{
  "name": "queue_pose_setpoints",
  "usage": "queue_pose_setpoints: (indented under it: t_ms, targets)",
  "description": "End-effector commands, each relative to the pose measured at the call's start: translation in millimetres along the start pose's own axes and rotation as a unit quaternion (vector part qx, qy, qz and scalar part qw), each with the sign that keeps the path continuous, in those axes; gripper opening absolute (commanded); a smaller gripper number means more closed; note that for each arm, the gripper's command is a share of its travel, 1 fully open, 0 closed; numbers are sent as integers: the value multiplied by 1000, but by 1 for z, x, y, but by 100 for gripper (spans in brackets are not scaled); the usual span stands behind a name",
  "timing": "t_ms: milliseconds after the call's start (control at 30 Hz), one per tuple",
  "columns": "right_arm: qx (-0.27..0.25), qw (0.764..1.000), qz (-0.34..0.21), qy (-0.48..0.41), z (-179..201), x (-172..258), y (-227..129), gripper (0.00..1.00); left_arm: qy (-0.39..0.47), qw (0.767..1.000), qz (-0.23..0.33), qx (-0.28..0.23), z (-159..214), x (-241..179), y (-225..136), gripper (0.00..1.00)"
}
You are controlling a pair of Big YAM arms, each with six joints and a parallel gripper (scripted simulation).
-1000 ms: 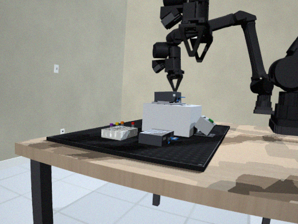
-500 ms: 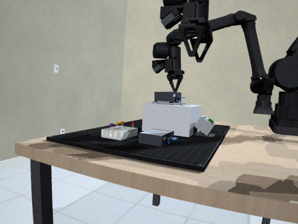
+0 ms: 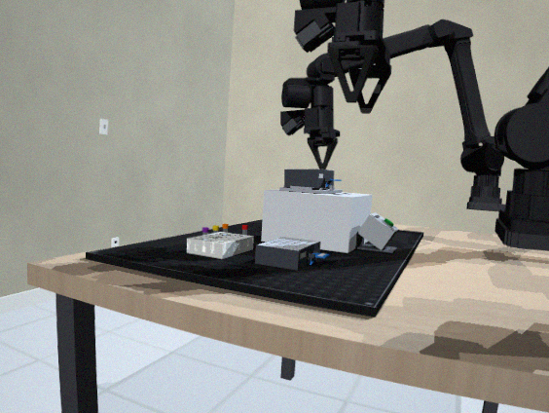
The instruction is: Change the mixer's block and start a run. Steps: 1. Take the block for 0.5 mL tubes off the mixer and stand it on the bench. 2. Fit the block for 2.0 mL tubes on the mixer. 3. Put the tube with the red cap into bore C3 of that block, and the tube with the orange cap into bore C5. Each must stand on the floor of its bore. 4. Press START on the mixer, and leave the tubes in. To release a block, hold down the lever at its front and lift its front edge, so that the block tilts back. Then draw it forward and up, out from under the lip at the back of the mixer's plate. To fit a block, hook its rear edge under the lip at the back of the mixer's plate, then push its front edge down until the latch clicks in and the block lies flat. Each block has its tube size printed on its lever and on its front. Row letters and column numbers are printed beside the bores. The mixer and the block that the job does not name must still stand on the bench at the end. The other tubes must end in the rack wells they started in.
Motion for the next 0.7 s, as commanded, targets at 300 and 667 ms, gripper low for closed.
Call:
queue_pose_setpoints:
  t_ms: [300, 667]
  targets:
    - [23, 1000, 20, 7, -4, -13, 16, 0, 7, 1000, -1, -1, -4, -1, -3, 100]
    - [-6, 1000, -1, -4, -10, 8, -32, 0, 7, 1000, -1, 1, -3, -2, -2, 100]
Point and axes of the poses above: on each arm, the point where the finger pads meet when closed, its own y axis out along the fingers, its own x axis across the jaws, z = x × y, the point moved 2 cm from there along -y, back along the fingers, and after that the axes turned 3 degrees about -y, right-handed, at the moved point
